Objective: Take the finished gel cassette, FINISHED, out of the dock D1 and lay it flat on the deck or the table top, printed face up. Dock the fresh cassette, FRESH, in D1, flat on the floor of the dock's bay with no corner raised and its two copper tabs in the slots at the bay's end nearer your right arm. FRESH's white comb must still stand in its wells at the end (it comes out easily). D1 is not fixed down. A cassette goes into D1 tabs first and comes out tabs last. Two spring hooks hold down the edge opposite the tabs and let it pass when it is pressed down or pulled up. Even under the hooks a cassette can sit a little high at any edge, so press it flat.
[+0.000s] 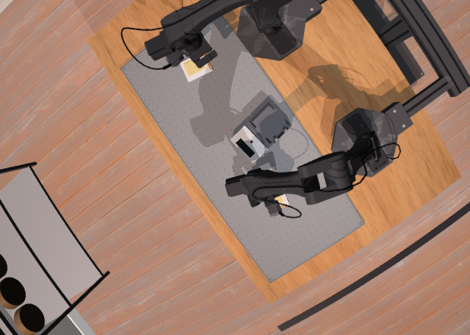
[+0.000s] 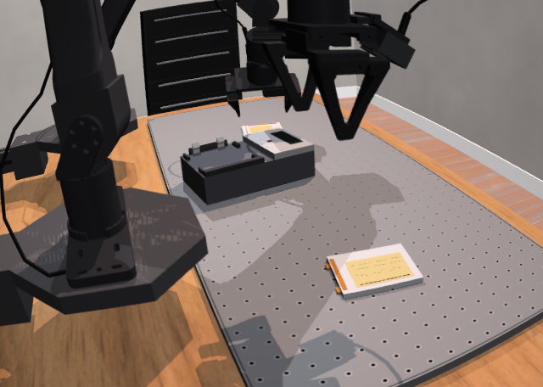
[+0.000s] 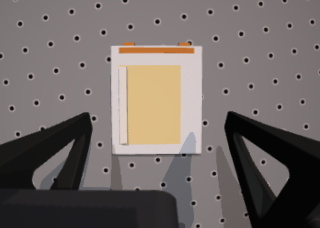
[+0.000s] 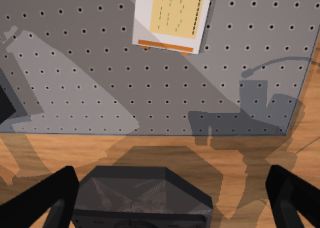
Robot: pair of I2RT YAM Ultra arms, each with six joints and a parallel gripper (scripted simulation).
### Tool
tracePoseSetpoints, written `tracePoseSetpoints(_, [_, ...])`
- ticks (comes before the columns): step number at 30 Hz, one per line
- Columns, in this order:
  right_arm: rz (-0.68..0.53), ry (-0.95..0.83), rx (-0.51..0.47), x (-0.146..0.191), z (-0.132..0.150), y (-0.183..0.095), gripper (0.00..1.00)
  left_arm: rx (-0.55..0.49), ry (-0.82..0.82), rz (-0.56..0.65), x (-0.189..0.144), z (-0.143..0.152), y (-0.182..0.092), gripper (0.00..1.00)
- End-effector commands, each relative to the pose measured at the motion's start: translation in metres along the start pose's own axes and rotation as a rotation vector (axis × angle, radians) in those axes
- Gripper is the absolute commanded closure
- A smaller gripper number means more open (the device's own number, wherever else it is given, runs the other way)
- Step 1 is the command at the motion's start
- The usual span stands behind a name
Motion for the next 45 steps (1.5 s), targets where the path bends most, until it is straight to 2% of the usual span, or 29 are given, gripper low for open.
tracePoseSetpoints(1, [0.014, 0.009, -0.029, -0.006, -0.005, -0.011, 0.0, -0.019, -0.003, 0.014, -0.001, -0.001, -0.002, 0.02])
tracePoseSetpoints(45, [0.014, 0.009, -0.029, -0.006, -0.005, -0.011, 0.0, -0.018, 0.002, 0.011, 0.0, 0.01, 0.018, 0.02])
Point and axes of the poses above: on each arm, the point where the finger pads meet when closed, its own y axis out along the fingers, its own x axis across the jaws, z = x × y, the point moved 3 cm from there along -y, back along the fingers
